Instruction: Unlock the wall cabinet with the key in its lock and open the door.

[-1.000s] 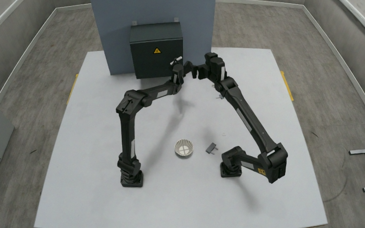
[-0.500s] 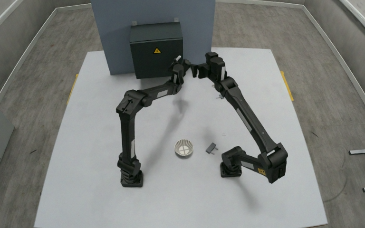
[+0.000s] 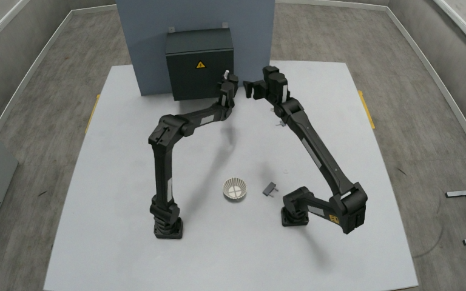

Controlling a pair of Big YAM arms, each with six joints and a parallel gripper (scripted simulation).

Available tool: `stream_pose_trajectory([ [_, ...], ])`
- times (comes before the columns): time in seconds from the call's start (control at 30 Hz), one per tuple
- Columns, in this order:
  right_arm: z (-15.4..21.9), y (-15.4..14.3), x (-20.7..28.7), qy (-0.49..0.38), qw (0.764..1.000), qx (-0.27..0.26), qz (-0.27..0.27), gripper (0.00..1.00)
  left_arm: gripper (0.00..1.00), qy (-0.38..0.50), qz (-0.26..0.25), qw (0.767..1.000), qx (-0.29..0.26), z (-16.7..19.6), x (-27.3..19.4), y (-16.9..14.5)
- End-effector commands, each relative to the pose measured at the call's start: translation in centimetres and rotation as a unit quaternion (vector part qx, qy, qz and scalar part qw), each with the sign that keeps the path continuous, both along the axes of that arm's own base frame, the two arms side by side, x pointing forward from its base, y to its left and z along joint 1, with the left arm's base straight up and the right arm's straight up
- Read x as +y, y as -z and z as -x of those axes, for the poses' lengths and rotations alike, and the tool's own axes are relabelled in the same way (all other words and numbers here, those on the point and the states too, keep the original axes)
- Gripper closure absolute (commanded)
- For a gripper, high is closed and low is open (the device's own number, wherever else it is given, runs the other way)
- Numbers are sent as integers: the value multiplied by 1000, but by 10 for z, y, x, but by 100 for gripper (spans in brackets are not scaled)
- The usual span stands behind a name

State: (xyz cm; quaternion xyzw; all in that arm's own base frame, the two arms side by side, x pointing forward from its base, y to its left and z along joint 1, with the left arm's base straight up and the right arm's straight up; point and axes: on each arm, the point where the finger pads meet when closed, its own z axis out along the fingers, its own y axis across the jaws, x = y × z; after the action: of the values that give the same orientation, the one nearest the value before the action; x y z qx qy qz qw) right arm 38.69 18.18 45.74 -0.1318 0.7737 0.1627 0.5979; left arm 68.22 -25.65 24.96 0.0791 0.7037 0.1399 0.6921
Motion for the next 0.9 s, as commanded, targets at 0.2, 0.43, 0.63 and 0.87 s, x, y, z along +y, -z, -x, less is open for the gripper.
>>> stream_pose_trajectory([
  [0.2, 1, -25, 0, 5, 999, -25, -20, 0, 92, -2, 122, 992, -19, -8, 2, 0],
  [0.43, 0, -25, 0, 6, 999, -26, -21, 0, 92, -2, 148, 989, -22, -8, 2, 0],
  [0.63, 0, -26, 0, 6, 999, -26, -21, 0, 92, 13, 163, 986, -24, 8, 9, -10],
  [0.87, 10, -13, 5, -6, 1000, -18, -16, 0, 92, 43, 165, 985, -22, 24, 9, -13],
])
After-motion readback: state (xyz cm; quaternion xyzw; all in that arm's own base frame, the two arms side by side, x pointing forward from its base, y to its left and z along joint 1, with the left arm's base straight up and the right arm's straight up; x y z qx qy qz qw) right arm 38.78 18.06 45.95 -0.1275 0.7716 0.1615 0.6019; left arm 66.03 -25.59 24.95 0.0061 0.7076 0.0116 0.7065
